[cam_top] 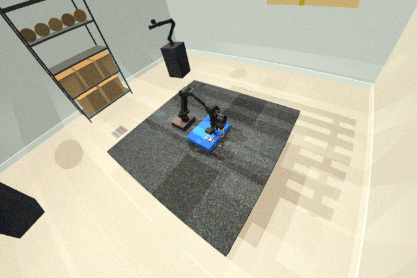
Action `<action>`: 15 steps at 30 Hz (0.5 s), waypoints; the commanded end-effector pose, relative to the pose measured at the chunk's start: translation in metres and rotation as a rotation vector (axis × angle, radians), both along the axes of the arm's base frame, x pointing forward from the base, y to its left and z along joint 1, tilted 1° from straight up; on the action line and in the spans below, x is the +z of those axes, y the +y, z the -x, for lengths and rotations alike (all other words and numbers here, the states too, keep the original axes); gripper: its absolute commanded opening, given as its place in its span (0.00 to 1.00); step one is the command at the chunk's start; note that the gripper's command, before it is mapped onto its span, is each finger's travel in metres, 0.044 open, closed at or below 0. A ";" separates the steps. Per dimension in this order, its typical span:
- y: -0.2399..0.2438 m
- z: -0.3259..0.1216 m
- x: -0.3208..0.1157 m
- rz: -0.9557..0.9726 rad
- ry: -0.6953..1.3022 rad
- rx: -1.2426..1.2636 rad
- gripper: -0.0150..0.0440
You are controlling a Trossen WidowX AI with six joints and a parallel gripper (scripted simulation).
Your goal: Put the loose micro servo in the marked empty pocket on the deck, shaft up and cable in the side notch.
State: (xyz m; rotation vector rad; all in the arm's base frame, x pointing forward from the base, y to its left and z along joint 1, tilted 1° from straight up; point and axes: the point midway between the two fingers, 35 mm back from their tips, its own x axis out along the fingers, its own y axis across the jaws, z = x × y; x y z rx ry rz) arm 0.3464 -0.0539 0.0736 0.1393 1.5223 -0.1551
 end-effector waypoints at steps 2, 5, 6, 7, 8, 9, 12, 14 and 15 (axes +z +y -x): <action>0.000 0.000 -0.005 -0.001 -0.001 0.004 0.25; 0.000 0.000 -0.007 -0.001 -0.001 0.004 0.25; 0.000 -0.001 -0.008 -0.001 -0.001 0.004 0.25; 0.000 -0.001 -0.009 -0.001 -0.001 0.004 0.25; 0.000 -0.001 -0.010 -0.001 -0.001 0.004 0.25; 0.000 -0.001 -0.011 -0.001 -0.001 0.004 0.25; 0.000 -0.001 -0.013 -0.001 -0.001 0.004 0.25; 0.000 -0.001 -0.015 -0.001 -0.001 0.004 0.25; 0.000 -0.001 -0.016 -0.001 -0.001 0.004 0.25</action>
